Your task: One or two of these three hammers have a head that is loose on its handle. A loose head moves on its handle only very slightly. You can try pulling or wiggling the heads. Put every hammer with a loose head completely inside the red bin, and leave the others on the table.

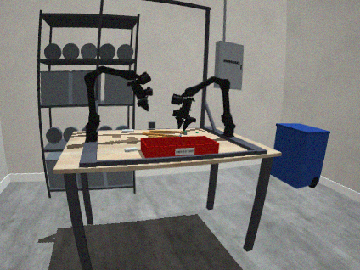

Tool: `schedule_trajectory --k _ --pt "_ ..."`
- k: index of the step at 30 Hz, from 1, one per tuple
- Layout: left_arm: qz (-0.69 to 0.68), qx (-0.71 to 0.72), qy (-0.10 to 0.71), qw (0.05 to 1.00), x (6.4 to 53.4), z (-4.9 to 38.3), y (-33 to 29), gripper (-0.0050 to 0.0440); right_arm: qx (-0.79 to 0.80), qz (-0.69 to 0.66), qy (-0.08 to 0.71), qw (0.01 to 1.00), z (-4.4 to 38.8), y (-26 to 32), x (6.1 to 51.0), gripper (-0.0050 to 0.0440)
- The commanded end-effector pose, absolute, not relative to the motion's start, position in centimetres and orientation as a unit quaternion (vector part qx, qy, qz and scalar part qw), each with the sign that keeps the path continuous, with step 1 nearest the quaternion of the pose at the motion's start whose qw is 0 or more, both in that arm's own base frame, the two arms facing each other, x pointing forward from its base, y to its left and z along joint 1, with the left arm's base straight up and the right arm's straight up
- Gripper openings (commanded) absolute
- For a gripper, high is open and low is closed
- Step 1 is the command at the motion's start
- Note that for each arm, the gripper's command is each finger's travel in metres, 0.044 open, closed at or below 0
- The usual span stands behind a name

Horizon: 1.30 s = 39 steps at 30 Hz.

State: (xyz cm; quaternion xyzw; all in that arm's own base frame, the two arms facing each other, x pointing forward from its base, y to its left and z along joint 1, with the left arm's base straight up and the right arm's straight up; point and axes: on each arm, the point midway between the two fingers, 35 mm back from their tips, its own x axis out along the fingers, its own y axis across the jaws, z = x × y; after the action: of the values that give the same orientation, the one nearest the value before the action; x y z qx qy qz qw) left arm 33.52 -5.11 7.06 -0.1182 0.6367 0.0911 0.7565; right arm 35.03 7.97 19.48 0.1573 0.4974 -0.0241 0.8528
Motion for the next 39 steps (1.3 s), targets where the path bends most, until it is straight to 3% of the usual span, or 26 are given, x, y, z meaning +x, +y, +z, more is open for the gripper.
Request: schedule_trajectory --k 1,16,19,21,28,39 --pt "0.051 -0.094 0.619 0.778 33.4 7.7 -5.3 0.024 0.15 0.005 0.449 0.881 21.4 6.9 34.4 0.0255" --pt "-0.192 0.134 0.548 0.803 31.9 6.4 -6.2 0.024 -0.004 0.019 0.216 0.976 26.5 0.2 28.3 0.0255" --pt "-0.196 0.137 0.548 0.802 31.8 6.3 -6.2 0.024 -0.006 0.018 0.214 0.977 26.6 0.2 28.2 0.0255" --pt "-0.193 0.135 0.551 0.801 31.8 6.2 -6.3 0.0192 -0.006 0.02 0.218 0.976 26.3 0.2 28.3 0.0235" --pt "-0.125 0.071 0.571 0.808 31.5 6.5 -7.4 0.0192 0.031 0.025 0.264 0.964 26.6 1.8 31.0 0.0235" --pt "0.016 -0.062 0.607 0.792 30.7 6.0 -9.4 0.0192 0.095 0.016 0.394 0.914 23.3 7.7 37.4 0.0235"
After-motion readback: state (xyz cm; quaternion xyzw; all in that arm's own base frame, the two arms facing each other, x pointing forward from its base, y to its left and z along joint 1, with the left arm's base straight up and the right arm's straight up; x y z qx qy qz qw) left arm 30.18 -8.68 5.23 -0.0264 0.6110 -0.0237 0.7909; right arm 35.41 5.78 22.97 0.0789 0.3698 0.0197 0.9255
